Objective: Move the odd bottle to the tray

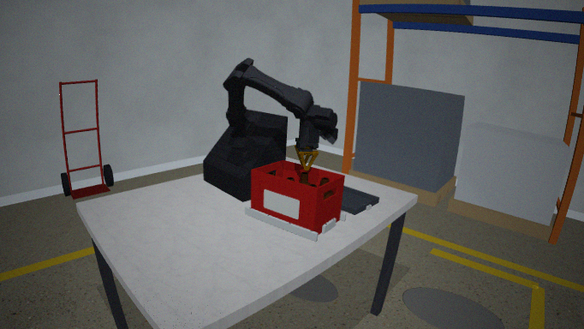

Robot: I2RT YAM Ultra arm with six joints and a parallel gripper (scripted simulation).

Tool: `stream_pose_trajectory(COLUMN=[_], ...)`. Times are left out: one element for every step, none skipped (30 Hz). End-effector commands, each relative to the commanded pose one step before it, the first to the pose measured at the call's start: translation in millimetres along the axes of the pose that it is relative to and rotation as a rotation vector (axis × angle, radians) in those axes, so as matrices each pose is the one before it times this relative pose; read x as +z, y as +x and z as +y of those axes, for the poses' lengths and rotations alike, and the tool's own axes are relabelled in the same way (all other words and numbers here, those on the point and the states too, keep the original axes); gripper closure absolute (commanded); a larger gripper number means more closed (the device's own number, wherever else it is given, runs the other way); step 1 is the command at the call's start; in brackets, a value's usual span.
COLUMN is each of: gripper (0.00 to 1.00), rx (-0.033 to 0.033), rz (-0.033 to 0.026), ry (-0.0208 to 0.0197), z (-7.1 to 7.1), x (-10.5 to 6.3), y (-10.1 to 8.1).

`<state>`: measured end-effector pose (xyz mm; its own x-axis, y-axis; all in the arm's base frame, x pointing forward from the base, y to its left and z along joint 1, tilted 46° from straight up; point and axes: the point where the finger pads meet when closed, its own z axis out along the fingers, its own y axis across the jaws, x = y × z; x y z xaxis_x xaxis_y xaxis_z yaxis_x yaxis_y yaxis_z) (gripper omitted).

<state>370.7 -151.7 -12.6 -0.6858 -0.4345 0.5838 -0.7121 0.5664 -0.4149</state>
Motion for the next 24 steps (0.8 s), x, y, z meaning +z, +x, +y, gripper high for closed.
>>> stream_pose_trajectory(gripper=[0.39,0.39,0.39,0.39,0.39,0.39,0.39,0.39,0.39,0.39,0.39,0.39,0.39,0.39,0.39,0.39,0.39,0.39,0.39,0.39,0.39,0.39,0.39,0.39], rx=[-0.00898,0.00000,0.00000,0.00000,-0.00001,-0.00009,-0.00022,-0.00036,-0.00049,-0.00036,0.00115,0.00119,0.00115,0.00145,0.00128,0.00093,0.00056,0.00024,0.00000,0.00000,0.00000,0.00000,0.00000,0.00000], rz=[-0.01202,0.00000,0.00000,0.00000,0.00000,0.00002,0.00006,0.00009,0.00013,-0.00003,-0.00116,-0.00121,-0.00117,-0.00079,-0.00059,-0.00043,-0.00026,-0.00011,-0.00002,0.00000,0.00000,0.00000,0.00000,0.00000], ry=[0.00736,0.00000,0.00000,0.00000,0.00000,-0.00001,-0.00003,-0.00005,-0.00007,0.00008,0.00115,0.00119,0.00115,0.00067,0.00048,0.00035,0.00021,0.00009,0.00001,0.00000,0.00000,0.00000,0.00000,0.00000], z=[1.30,0.00,0.00,0.00,0.01,0.04,0.09,0.15,0.20,0.16,-0.37,-0.39,-0.37,-0.39,-0.34,-0.24,-0.15,-0.06,-0.01,0.00,0.00,0.00,0.00,0.00], x=[-2.41,0.00,0.00,0.00,0.00,0.02,0.05,0.08,0.11,0.05,-0.53,-0.55,-0.53,-0.31,-0.22,-0.16,-0.09,-0.04,-0.01,0.00,0.00,0.00,0.00,0.00], y=[-6.90,0.00,0.00,0.00,-0.02,-0.11,-0.27,-0.45,-0.61,-0.71,-0.53,-0.55,-0.53,-0.31,-0.22,-0.16,-0.10,-0.04,-0.01,0.00,0.00,0.00,0.00,0.00])
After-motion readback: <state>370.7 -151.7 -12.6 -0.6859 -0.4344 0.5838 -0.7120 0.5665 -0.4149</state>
